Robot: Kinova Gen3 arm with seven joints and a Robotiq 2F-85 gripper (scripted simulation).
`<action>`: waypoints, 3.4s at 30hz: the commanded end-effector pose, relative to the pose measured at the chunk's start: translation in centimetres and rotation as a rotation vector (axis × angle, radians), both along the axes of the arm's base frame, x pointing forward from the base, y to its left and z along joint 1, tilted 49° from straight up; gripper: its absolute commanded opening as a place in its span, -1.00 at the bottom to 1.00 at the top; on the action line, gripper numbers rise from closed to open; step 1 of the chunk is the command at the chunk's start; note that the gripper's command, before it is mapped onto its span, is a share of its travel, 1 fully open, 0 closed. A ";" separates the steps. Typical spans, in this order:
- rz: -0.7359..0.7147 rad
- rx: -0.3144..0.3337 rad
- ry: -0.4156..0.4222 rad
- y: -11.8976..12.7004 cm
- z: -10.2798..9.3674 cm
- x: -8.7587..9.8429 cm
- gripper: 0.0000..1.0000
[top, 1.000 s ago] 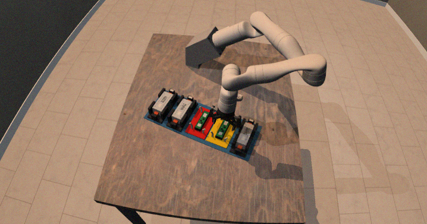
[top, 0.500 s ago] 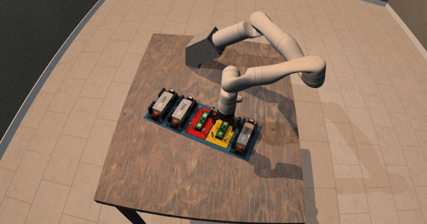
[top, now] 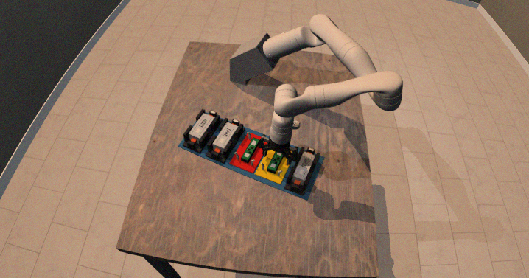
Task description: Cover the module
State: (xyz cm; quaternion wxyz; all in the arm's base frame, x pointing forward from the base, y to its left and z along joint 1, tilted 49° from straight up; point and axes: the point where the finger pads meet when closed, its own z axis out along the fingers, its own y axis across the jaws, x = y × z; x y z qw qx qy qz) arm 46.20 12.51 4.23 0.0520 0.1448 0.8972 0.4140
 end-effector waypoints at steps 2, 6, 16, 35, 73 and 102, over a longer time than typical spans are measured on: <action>-0.001 0.000 -0.001 -0.1 0.0 0.0 1.00; -0.001 0.000 -0.001 -0.1 0.0 0.0 0.11; -0.001 0.000 -0.001 -0.1 0.0 0.0 0.11; -0.001 0.000 -0.001 -0.1 0.0 0.0 0.11; -0.001 0.000 -0.001 -0.1 0.0 0.0 1.00; -0.001 0.000 -0.001 -0.1 0.0 0.0 1.00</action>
